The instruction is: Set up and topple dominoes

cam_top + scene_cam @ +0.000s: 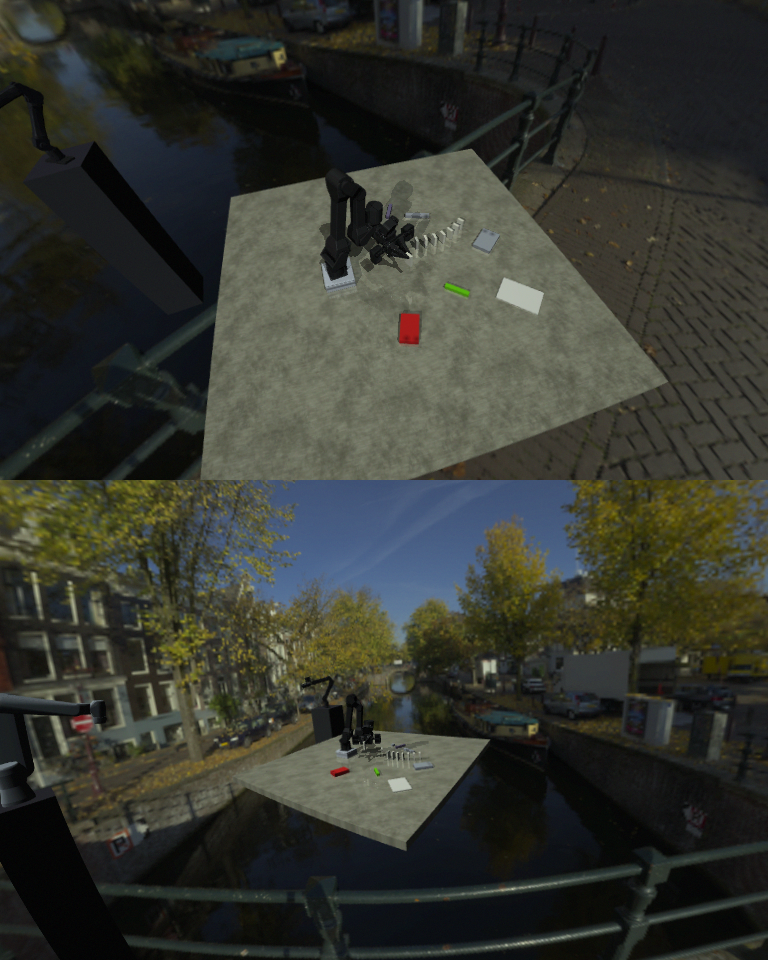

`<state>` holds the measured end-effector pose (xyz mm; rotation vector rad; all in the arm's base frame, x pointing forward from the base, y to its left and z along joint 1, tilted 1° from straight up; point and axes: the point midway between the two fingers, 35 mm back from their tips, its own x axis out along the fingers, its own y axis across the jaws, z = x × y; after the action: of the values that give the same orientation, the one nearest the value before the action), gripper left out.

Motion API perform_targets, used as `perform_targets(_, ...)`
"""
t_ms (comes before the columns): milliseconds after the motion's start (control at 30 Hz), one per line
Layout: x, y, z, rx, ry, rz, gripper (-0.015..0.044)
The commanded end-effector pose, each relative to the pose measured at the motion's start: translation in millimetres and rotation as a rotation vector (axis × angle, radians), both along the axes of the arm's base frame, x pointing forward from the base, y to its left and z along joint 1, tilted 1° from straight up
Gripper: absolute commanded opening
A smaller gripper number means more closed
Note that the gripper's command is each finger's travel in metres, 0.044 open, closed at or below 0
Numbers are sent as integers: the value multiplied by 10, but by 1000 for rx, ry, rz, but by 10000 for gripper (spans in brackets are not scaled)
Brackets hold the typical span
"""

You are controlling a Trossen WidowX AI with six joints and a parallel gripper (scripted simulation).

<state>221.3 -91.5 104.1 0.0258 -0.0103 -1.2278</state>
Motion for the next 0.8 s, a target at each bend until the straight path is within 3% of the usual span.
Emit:
perform_targets(0, 25, 0, -89, 3, 1, -2, 28)
perform_targets(767, 42, -25, -651, 23, 7, -13, 28)
